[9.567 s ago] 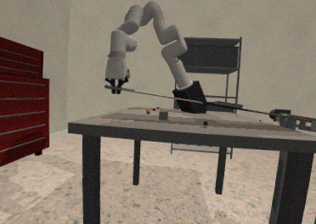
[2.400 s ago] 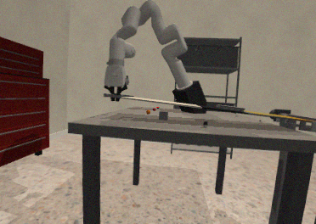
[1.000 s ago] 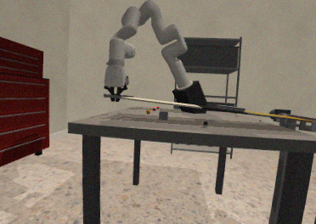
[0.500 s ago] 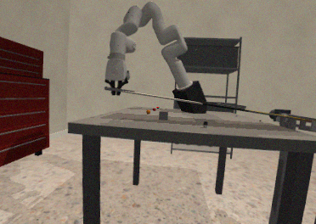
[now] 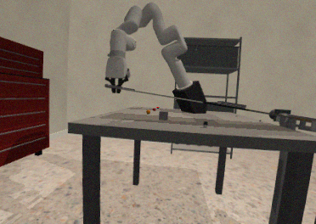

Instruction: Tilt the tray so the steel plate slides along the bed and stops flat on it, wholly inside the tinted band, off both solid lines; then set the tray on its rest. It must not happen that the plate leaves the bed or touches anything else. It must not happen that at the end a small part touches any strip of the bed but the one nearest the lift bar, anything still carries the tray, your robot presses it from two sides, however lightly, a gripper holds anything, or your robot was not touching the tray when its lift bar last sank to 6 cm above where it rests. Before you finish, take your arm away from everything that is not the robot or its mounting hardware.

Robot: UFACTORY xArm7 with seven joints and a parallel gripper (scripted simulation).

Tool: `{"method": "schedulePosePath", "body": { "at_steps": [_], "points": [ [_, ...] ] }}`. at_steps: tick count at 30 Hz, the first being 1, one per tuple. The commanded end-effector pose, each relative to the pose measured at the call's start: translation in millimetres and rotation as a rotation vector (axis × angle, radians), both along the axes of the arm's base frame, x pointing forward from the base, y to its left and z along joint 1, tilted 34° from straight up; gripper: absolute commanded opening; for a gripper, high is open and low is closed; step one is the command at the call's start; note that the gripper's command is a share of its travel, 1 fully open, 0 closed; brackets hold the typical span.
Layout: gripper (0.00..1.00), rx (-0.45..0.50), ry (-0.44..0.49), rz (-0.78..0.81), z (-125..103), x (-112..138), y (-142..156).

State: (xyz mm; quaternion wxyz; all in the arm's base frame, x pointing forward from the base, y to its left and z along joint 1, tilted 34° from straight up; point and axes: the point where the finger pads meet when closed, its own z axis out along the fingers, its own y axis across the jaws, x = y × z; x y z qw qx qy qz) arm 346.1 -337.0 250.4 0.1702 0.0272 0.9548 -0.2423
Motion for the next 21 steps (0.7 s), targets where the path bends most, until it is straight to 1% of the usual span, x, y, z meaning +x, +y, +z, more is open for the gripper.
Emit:
{"method": "schedulePosePath", "body": {
  "at_steps": [1,6,21],
  "points": [
    [0.00,-0.001,0.001,0.000,-32.4,13.8,-24.2],
    [0.00,-0.001,0.001,0.000,-35.0,14.8,-25.9],
    [0.00,-0.001,0.001,0.000,-29.2,12.6,-22.0]
  ]
}}
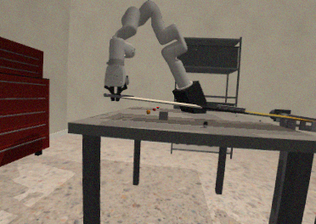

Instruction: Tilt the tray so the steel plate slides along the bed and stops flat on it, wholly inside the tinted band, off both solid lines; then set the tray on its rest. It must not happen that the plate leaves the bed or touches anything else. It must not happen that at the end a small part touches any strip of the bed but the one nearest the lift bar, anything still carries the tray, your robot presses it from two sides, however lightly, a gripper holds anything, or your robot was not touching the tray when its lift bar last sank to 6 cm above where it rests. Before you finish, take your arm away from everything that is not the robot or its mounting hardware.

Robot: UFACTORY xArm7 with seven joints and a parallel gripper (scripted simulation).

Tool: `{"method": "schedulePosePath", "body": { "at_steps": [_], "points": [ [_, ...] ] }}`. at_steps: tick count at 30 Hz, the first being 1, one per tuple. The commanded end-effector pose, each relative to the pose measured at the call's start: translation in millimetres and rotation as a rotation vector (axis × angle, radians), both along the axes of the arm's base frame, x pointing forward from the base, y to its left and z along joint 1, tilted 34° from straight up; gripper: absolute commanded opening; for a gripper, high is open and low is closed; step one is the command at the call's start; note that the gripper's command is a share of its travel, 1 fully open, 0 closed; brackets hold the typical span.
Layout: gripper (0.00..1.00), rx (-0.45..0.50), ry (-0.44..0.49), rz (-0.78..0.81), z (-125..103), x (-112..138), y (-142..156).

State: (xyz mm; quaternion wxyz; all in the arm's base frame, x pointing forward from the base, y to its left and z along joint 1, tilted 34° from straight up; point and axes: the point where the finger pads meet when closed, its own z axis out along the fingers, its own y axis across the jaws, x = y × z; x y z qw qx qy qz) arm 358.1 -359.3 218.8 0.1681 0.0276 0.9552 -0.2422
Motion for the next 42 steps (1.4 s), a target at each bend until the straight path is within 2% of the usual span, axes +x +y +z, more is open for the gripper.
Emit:
{"method": "schedulePosePath", "body": {
  "at_steps": [1,5,7,9,12,19,35,40,42],
  "points": [
    [0.00,-0.002,-0.003,0.001,2,1,0],
    [0.00,-0.002,-0.003,0.001,53,-19,38],
    [0.00,-0.002,-0.003,0.001,68,-24,49],
    [0.00,-0.002,-0.003,0.001,53,-19,38],
    [0.00,-0.002,-0.003,0.001,13,-4,8],
    [0.00,-0.002,-0.003,0.001,5,0,2],
    [0.00,-0.002,-0.003,0.001,4,0,1],
    [0.00,-0.002,-0.003,0.001,63,-23,46],
    [0.00,-0.002,-0.003,0.001,63,-23,46]
  ]
}}
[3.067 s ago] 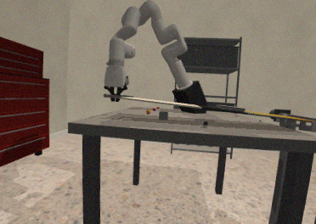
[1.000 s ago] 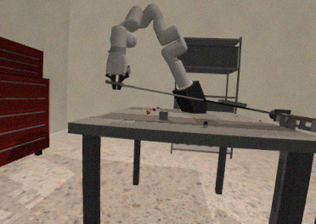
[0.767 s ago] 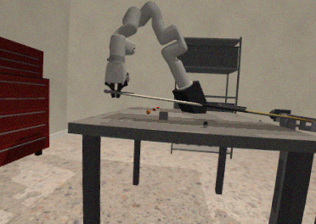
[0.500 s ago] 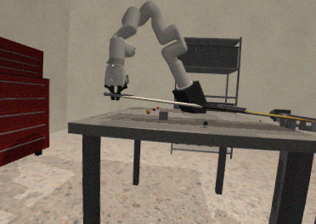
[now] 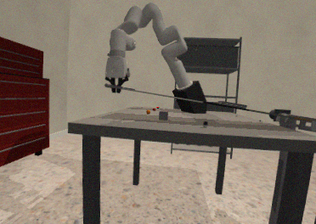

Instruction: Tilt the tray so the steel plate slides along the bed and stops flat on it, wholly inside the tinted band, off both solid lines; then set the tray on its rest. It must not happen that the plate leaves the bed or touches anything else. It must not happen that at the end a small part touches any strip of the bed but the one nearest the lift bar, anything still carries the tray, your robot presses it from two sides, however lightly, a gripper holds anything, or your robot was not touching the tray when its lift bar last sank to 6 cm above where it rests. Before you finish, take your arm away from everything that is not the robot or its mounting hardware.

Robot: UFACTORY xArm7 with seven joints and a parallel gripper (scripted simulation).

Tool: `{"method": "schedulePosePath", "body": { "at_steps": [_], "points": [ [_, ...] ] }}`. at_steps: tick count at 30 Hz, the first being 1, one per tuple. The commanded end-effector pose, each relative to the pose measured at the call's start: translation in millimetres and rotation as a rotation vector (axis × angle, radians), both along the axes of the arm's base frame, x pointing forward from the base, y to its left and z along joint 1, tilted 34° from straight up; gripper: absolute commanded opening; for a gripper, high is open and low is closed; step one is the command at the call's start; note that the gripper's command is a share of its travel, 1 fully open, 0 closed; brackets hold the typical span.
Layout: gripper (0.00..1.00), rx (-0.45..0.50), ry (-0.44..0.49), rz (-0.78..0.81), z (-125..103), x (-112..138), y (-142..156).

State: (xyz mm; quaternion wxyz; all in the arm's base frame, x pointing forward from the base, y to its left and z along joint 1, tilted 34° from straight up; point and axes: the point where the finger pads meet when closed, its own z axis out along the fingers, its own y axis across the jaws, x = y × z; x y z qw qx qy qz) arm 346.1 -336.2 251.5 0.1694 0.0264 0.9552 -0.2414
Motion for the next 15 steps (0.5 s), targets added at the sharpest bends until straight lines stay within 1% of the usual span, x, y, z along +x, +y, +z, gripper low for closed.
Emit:
{"method": "schedulePosePath", "body": {
  "at_steps": [1,3,4,5,10,11,15],
  "points": [
    [0.00,-0.003,-0.001,-0.002,20,-7,14],
    [0.00,-0.003,-0.001,-0.002,-9,4,-8],
    [0.00,-0.003,-0.001,-0.002,-20,9,-16],
    [0.00,-0.003,-0.001,-0.002,-24,10,-18],
    [0.00,-0.003,-0.001,-0.002,-24,10,-18],
    [0.00,-0.003,-0.001,-0.002,-29,12,-22],
    [0.00,-0.003,-0.001,-0.002,-29,12,-22]
  ]
}}
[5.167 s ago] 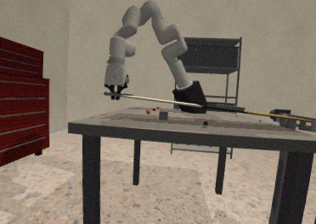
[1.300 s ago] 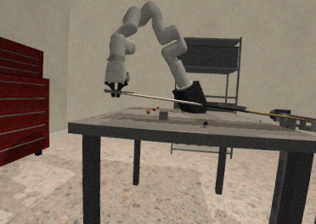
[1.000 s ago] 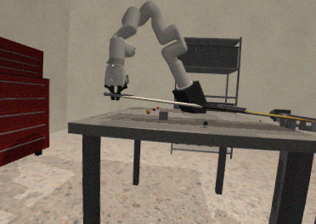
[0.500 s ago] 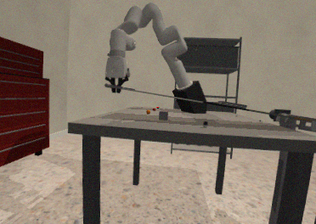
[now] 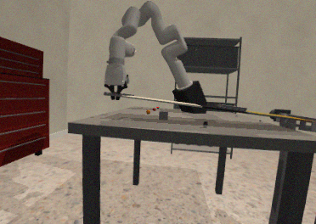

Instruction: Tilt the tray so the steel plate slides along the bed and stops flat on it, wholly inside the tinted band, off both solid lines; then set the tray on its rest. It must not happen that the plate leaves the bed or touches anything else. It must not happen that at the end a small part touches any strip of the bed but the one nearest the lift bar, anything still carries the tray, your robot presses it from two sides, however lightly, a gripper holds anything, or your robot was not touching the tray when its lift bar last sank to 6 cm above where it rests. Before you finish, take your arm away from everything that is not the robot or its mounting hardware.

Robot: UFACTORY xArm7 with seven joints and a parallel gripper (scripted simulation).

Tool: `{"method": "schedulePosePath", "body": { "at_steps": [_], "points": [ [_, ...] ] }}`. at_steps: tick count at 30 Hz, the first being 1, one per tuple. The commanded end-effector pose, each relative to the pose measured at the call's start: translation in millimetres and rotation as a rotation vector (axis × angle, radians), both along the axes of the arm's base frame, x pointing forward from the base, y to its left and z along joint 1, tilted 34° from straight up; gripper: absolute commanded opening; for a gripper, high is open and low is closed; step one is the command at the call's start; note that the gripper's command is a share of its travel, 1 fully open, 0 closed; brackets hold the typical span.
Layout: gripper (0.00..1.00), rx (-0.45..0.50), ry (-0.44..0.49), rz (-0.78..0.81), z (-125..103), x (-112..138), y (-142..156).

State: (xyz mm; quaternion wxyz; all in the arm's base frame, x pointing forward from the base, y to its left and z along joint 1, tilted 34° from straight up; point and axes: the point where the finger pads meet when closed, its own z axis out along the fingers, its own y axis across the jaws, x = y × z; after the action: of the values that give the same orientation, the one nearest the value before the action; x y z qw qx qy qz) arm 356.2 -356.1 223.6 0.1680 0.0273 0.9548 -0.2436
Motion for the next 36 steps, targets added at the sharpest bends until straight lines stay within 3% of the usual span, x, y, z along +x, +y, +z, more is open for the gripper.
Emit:
{"method": "schedulePosePath", "body": {
  "at_steps": [1,12,18,24,36],
  "points": [
    [0.00,0.001,-0.003,0.001,-1,2,-2],
    [0.00,0.001,-0.003,0.001,-2,2,-3],
    [0.00,0.001,-0.003,0.001,61,-22,45],
    [0.00,0.001,-0.003,0.001,3,1,1],
    [0.00,0.001,-0.003,0.001,-2,3,-3]
  ]
}}
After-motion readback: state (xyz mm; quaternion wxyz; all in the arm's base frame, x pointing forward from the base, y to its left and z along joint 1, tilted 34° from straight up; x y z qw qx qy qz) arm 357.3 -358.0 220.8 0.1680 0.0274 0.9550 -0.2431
